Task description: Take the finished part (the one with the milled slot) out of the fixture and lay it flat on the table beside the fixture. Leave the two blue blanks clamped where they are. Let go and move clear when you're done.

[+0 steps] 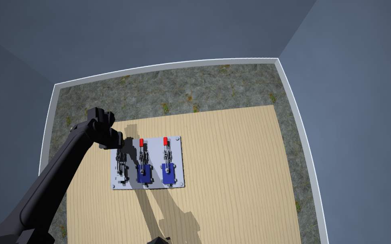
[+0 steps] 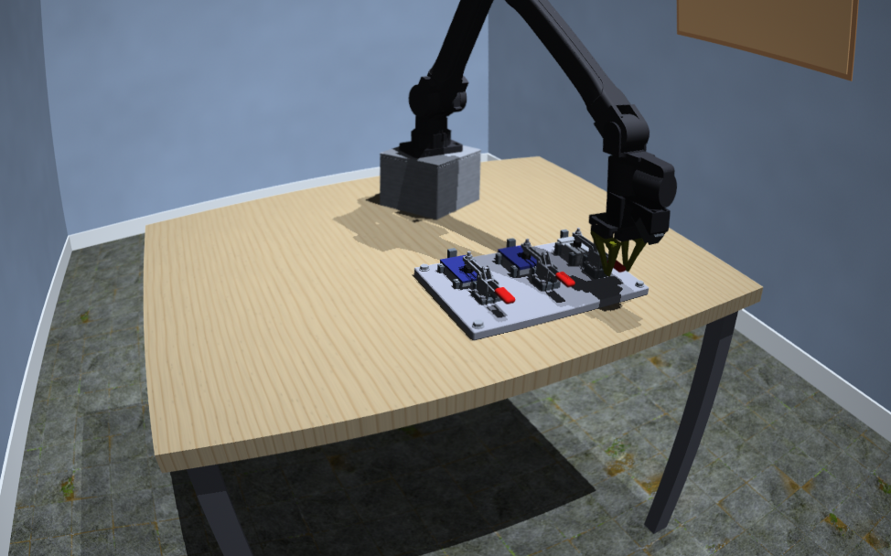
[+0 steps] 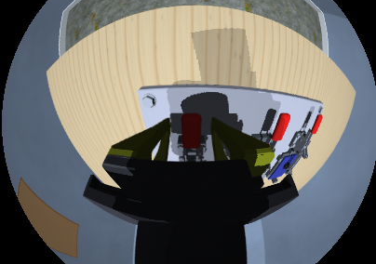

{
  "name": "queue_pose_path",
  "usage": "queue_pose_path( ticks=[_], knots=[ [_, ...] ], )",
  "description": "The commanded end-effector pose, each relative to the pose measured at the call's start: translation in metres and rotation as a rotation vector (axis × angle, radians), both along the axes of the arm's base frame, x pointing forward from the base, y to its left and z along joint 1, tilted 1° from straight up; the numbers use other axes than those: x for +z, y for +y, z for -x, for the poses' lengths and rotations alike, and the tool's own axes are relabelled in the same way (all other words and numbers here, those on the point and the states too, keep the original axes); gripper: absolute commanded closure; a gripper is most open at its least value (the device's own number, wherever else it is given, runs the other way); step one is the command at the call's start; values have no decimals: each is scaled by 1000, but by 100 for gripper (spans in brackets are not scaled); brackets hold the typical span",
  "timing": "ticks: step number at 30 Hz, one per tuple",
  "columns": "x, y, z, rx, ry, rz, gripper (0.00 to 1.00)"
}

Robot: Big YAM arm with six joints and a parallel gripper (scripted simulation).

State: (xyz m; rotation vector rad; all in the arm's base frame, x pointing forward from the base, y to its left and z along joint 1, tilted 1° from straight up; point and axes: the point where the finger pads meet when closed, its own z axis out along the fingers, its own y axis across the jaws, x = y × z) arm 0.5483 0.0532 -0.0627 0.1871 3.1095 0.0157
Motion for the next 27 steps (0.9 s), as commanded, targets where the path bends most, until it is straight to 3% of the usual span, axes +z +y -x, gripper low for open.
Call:
queue_pose_path(
  ticks=[1, 27],
  knots=[
    [5, 2, -21, -11, -21, -5, 55],
    [2, 5, -20, -6, -14, -5, 55]
  ],
)
